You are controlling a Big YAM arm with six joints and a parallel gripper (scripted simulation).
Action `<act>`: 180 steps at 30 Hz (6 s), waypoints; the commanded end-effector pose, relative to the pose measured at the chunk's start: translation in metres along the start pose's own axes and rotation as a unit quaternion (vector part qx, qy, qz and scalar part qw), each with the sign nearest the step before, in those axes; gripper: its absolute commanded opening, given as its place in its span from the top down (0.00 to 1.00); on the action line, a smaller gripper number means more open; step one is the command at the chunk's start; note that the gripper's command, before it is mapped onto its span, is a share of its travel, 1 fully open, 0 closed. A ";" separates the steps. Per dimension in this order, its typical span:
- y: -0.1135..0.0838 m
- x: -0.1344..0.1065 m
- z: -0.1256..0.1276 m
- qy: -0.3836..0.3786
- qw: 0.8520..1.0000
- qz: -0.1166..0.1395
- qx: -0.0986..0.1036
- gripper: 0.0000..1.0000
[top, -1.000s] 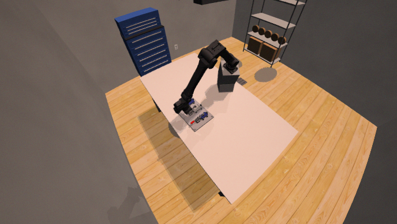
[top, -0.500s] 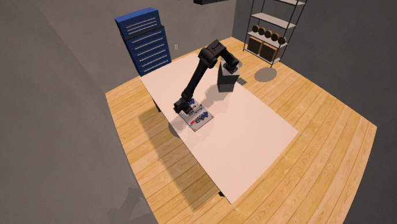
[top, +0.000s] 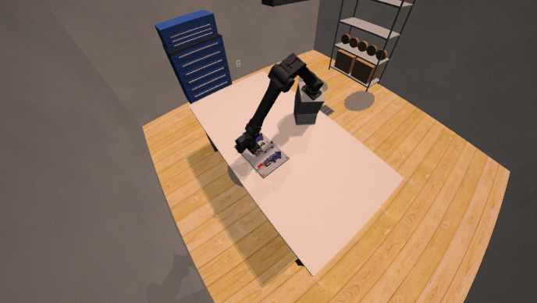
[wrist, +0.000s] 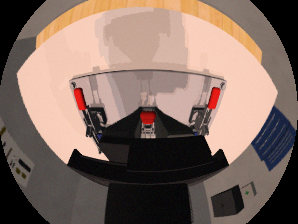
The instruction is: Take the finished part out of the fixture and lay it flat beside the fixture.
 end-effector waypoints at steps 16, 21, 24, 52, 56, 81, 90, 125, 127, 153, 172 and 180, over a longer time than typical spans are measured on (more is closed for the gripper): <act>-0.025 -0.031 -0.006 0.005 1.000 0.029 0.001 1.00; -0.026 -0.033 -0.005 0.005 0.999 0.032 0.001 1.00; -0.026 -0.034 -0.005 0.006 0.999 0.033 0.001 1.00; -0.030 -0.049 -0.005 0.012 0.999 0.052 0.002 1.00; -0.030 -0.052 -0.005 0.014 0.998 0.054 0.002 1.00; -0.031 -0.054 -0.005 0.015 0.998 0.057 0.002 1.00; -0.031 -0.054 -0.005 0.015 0.998 0.057 0.002 1.00; -0.031 -0.055 -0.005 0.015 0.998 0.057 0.003 1.00; -0.031 -0.055 -0.005 0.015 0.998 0.057 0.003 1.00; -0.032 -0.055 -0.005 0.015 0.998 0.058 0.003 1.00; -0.032 -0.055 -0.005 0.016 0.998 0.058 0.003 1.00; -0.032 -0.055 -0.005 0.016 0.998 0.058 0.003 1.00</act>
Point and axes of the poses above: the point where the finger pads meet when closed, its own y axis out along the fingers, its own z axis across the jaws, x = y × z, the point moved 2 cm from there along -y, back along the fingers, and after that the axes turned 1 degree about y, right-handed, at the moved point
